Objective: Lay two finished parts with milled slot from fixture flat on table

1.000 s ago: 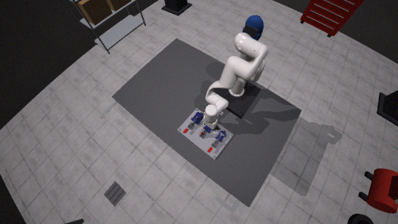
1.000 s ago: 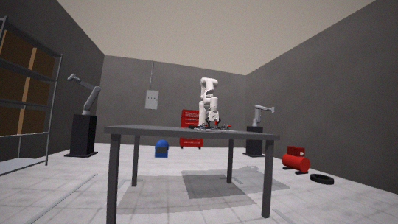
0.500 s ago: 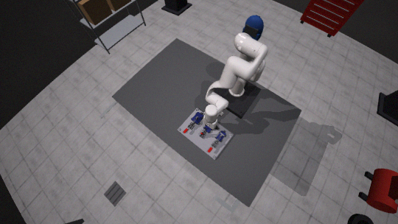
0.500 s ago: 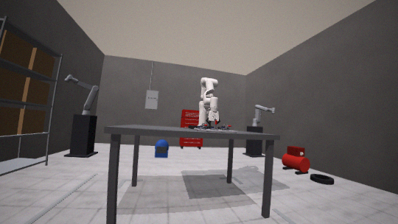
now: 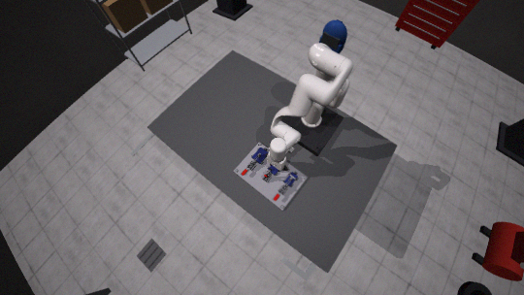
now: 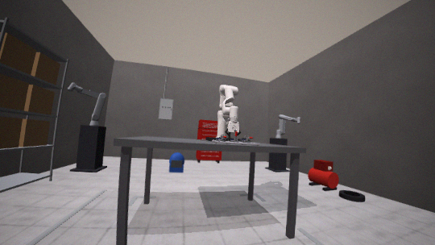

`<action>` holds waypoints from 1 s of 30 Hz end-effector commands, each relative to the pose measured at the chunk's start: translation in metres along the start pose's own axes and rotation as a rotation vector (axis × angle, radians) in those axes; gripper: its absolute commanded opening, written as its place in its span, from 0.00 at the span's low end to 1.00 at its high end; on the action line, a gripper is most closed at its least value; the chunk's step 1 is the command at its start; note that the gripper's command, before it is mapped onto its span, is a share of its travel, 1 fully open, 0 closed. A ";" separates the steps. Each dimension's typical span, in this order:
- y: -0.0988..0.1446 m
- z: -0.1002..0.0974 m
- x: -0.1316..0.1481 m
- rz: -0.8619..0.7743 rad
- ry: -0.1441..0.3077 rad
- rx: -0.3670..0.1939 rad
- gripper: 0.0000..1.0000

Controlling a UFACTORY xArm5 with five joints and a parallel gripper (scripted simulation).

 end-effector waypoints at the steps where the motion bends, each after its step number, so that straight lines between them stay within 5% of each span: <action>1: 0.001 -0.001 0.000 0.000 0.000 -0.004 0.00; 30: 0.001 -0.008 0.000 0.000 0.000 -0.004 0.00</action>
Point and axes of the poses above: the point where the finger pads meet when closed, its own z axis out along the fingers, its own x axis across the jaws, y = z × x, the point moved 2 cm from there along -z, back along the fingers, and after that the axes turned 2 degrees about z, right-handed, at the moved point
